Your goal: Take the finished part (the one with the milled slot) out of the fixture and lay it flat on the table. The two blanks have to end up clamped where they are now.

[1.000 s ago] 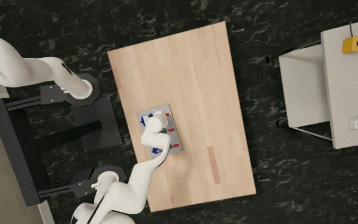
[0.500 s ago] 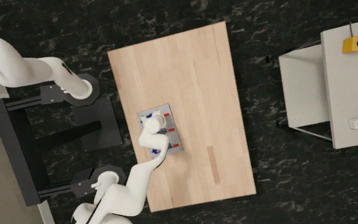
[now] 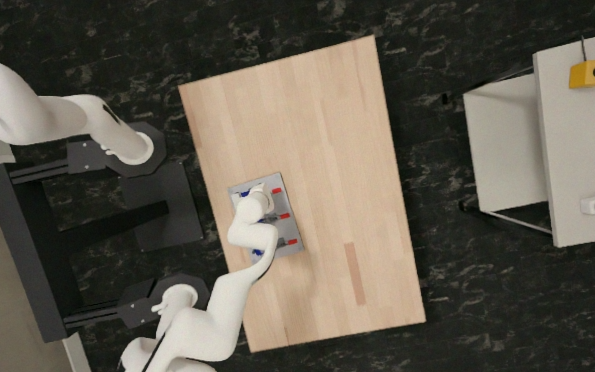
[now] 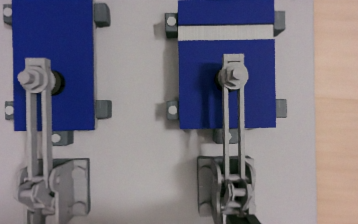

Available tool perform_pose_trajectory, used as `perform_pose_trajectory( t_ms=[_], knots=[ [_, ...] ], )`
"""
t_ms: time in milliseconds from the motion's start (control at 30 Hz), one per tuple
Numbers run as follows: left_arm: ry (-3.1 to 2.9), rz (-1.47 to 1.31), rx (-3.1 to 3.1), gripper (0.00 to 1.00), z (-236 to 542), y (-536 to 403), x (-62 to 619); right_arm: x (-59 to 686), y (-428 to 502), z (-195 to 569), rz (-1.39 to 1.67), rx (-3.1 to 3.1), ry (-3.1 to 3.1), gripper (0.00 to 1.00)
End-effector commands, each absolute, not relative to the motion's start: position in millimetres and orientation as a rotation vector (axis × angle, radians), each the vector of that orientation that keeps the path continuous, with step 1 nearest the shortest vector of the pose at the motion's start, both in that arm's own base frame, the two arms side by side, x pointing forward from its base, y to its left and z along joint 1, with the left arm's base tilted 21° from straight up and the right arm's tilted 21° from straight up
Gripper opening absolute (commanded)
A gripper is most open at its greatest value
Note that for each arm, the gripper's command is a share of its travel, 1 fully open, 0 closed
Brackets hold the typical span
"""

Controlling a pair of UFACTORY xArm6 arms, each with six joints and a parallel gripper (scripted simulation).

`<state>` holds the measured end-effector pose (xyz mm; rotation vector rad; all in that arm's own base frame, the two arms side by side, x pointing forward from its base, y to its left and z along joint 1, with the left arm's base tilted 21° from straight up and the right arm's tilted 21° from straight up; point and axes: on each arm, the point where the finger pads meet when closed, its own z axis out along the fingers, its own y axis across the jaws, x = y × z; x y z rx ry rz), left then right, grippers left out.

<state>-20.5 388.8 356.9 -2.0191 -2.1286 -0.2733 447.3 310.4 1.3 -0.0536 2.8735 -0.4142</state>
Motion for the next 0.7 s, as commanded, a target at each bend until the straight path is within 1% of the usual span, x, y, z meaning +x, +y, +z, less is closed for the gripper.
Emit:
perform_pose_trajectory(
  t_ms=[0, 667],
  knots=[
    [-2.127, -0.277, -2.017, 1.00, 358.4, 389.2, -20.7, 446.1, 311.8, 2.8, -0.409, -0.054, 2.871, 0.00],
    [-2.127, -0.277, -2.017, 1.00, 358.4, 389.2, -20.7, 438.7, 311.3, 1.3, -0.409, -0.054, 2.871, 0.00]
  ],
)
